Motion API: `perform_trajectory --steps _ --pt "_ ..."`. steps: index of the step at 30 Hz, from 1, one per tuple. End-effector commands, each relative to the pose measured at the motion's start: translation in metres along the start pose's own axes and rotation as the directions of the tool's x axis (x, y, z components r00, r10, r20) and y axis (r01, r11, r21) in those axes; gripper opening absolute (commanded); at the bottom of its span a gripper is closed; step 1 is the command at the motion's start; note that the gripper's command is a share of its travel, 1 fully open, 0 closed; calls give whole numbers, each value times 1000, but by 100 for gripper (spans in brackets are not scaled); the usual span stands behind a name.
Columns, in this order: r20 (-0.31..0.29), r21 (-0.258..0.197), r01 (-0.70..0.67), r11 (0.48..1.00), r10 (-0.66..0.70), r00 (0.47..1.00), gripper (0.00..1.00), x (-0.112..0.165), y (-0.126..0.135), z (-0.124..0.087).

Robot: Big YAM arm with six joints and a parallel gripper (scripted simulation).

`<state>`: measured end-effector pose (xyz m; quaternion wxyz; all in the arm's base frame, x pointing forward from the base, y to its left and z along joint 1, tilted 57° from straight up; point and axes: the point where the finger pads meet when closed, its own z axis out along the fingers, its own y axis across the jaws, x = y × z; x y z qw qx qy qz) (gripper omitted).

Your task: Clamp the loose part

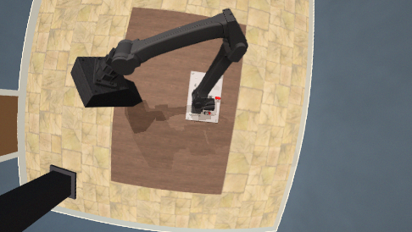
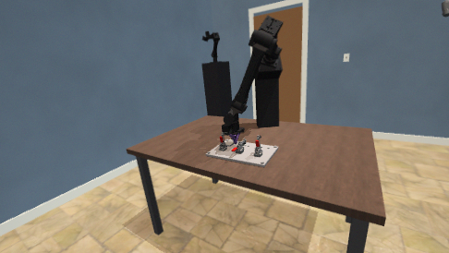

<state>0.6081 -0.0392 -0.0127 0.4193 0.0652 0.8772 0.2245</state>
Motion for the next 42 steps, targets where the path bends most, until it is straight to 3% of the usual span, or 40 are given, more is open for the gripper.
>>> perform_trajectory --steps 1,7,11,38,42 --pt "1 -7 0 1000 0 1000 0 5 8 1" --pt "16 10 3 1000 -4 1000 0 -2 -17 -1" --pt "41 7 18 1000 -18 999 0 -17 -13 -8" --pt "39 7 15 1000 -15 999 0 -16 -14 -7" --pt "17 10 4 1000 -4 1000 0 -3 -22 -1"
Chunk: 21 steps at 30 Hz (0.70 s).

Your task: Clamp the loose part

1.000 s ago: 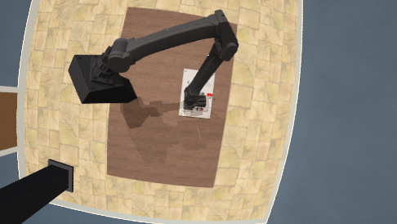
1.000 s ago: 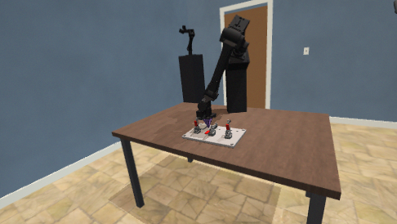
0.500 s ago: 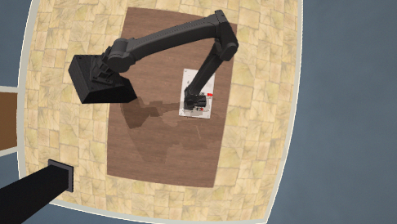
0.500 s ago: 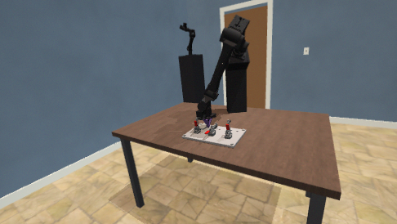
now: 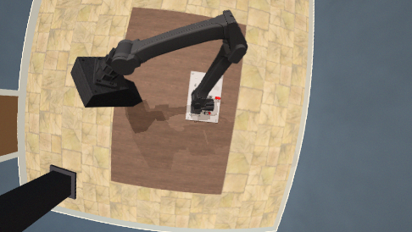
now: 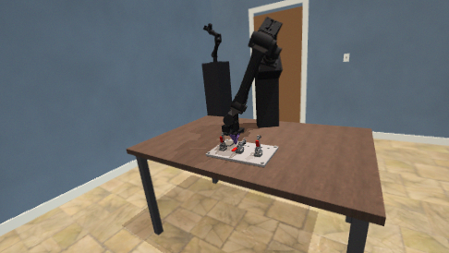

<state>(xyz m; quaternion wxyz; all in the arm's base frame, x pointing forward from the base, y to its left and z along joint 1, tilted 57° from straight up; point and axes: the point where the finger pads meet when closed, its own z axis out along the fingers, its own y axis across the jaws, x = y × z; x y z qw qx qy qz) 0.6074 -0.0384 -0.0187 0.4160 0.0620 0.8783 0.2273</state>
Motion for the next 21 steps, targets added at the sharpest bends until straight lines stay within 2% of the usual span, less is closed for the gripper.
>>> perform_trajectory --steps 1,6,21 --pt "25 17 1 1000 -2 1000 0 -7 -22 -4" --pt "51 14 17 1000 -17 999 0 -23 -17 -12" --pt "50 15 13 1000 -14 999 0 -22 -17 -11"
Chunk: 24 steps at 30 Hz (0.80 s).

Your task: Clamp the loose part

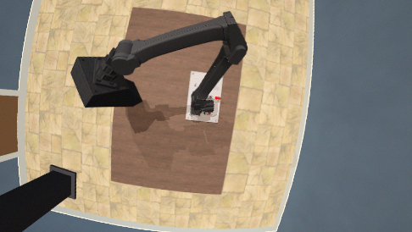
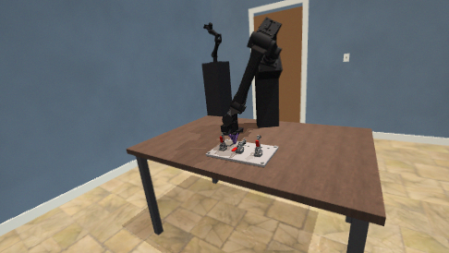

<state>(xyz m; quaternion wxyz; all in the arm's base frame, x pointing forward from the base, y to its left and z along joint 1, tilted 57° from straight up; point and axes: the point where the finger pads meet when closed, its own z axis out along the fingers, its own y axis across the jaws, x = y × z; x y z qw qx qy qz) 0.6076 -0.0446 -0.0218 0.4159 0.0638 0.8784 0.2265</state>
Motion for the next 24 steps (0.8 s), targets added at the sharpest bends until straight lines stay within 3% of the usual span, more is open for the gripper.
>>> perform_trajectory --steps 1,24 --pt "49 12 16 1000 -16 999 0 -22 -11 -11" --pt "37 14 9 1000 -9 999 0 -14 -17 -8"
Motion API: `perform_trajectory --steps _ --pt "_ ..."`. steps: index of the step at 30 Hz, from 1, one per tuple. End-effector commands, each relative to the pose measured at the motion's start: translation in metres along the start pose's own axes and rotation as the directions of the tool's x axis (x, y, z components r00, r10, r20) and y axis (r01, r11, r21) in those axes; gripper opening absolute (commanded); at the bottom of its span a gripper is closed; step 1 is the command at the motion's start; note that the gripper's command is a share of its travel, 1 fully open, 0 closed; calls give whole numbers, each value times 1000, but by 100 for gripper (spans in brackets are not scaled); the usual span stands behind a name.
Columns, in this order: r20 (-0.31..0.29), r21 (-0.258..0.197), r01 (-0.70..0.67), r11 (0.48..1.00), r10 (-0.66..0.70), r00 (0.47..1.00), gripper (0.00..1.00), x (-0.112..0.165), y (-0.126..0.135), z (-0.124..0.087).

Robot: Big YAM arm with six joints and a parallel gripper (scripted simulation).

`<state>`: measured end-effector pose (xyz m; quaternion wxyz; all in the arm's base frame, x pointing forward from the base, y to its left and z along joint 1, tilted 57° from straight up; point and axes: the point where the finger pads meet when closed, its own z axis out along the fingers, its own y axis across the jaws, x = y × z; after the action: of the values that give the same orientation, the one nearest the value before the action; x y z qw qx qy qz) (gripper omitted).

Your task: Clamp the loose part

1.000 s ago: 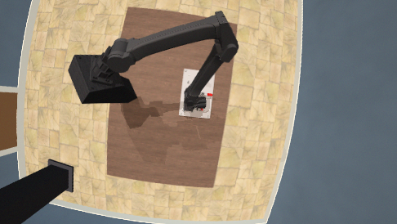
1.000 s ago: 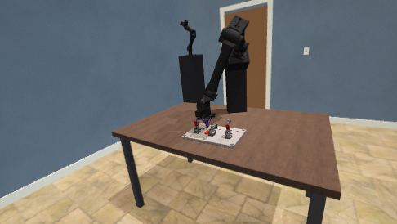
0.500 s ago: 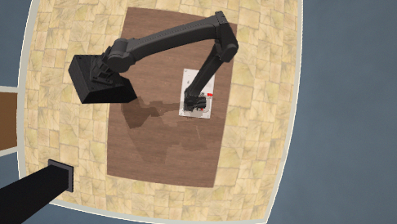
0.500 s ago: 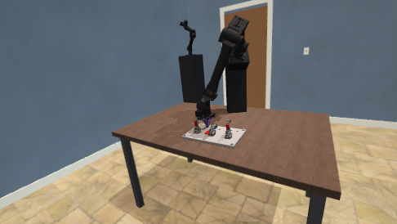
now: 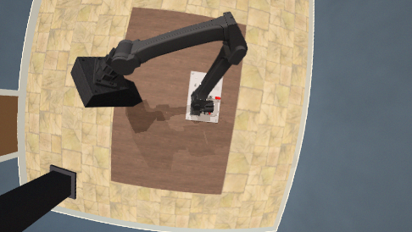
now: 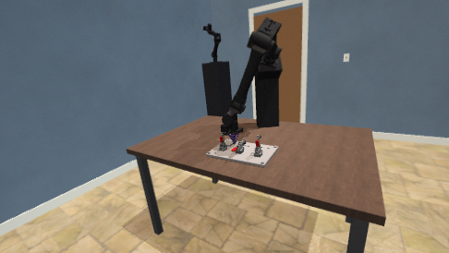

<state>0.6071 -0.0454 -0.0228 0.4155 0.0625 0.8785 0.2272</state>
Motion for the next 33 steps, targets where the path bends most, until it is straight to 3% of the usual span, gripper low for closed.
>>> perform_trajectory --steps 1,21,24,26,33 --pt "38 16 7 1000 -8 999 0 -15 -16 -7" --pt "41 16 7 1000 -8 999 0 -17 -15 -8" --pt "56 17 -2 1000 1 998 0 -26 -8 -12" --pt "26 -5 8 1000 -7 1000 0 -10 15 -5" --pt "20 -4 4 1000 -4 1000 0 -6 24 -6"
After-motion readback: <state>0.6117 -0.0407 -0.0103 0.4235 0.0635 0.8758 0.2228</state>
